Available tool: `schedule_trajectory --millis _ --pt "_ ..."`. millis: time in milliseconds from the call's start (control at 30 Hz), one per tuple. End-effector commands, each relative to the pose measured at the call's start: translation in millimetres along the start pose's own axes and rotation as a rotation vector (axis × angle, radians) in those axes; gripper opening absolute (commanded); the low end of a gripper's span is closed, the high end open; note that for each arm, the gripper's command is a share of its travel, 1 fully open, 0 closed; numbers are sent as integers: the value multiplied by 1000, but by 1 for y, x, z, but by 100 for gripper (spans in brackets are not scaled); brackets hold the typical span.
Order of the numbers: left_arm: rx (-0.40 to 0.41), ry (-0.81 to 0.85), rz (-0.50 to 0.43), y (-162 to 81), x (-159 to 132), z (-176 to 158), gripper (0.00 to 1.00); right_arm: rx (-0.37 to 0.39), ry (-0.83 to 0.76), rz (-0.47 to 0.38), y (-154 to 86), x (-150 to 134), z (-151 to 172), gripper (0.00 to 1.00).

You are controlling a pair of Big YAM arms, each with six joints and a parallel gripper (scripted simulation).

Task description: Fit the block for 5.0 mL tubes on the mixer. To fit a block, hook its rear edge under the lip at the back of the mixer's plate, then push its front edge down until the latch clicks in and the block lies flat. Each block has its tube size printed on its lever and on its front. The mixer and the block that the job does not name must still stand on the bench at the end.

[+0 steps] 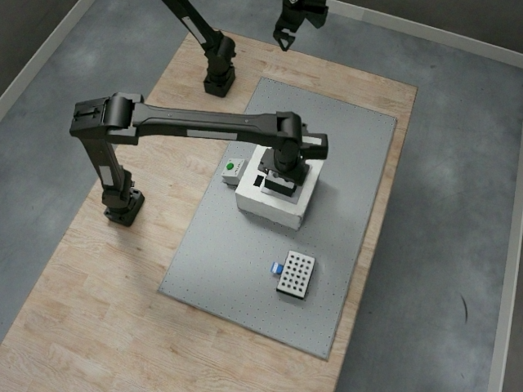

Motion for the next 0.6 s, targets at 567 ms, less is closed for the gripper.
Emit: schedule_trajectory --millis 567 --pt "-2 3 -42 -15 9 -2 100 -143 -5 -45 -68 11 -24 0"
Point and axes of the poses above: on each arm, the point where the finger pads meet when closed, its own y axis out along the fingers, its own z axis across the jaws, x = y × z, the point moved 3 cm from there along -y, back along the fingers, and after that the axes turned 9 degrees about -y, right-handed, at the moved point
